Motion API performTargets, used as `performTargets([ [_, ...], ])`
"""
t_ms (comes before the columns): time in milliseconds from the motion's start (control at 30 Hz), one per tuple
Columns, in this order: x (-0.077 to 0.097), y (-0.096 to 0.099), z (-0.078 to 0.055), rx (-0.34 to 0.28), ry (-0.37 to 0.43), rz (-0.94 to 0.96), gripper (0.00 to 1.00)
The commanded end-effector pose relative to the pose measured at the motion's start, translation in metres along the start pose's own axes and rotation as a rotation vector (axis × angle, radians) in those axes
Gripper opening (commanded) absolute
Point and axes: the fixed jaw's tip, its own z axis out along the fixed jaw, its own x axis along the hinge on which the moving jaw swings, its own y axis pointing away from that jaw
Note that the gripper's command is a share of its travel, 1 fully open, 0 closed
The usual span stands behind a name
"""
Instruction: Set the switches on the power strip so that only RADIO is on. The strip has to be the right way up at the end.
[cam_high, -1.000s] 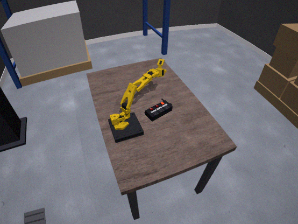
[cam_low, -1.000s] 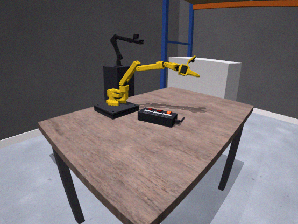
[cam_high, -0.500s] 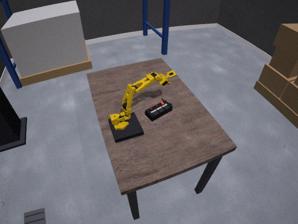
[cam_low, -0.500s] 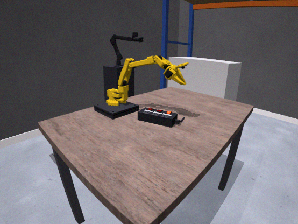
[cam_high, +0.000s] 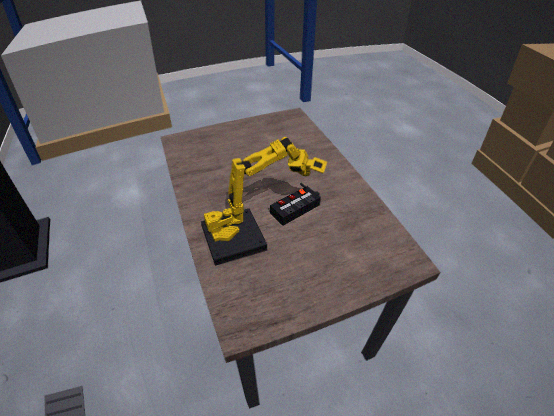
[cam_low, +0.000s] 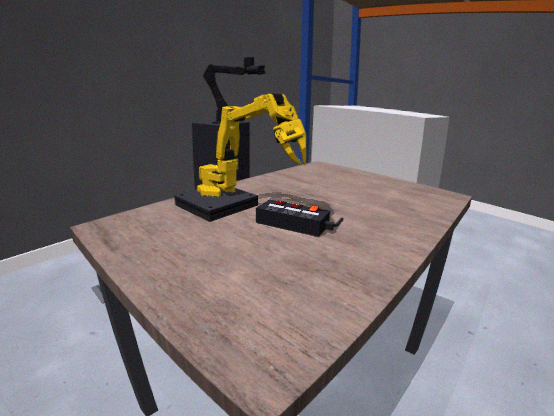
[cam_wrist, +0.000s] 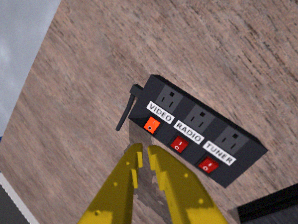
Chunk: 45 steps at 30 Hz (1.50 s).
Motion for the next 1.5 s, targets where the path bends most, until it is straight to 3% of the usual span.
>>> performTargets([
  [0,0.001,-0.022,-0.008,0.079,0.036,0.156,0.00],
  [400,0.005,-0.049,-0.018,0.186,0.076,0.365,0.00],
  [867,0.006,-0.052,-0.018,0.201,0.082,0.391,0.00],
  [1467,0.028,-0.045,0.022,0.268,0.158,0.371,0.00],
])
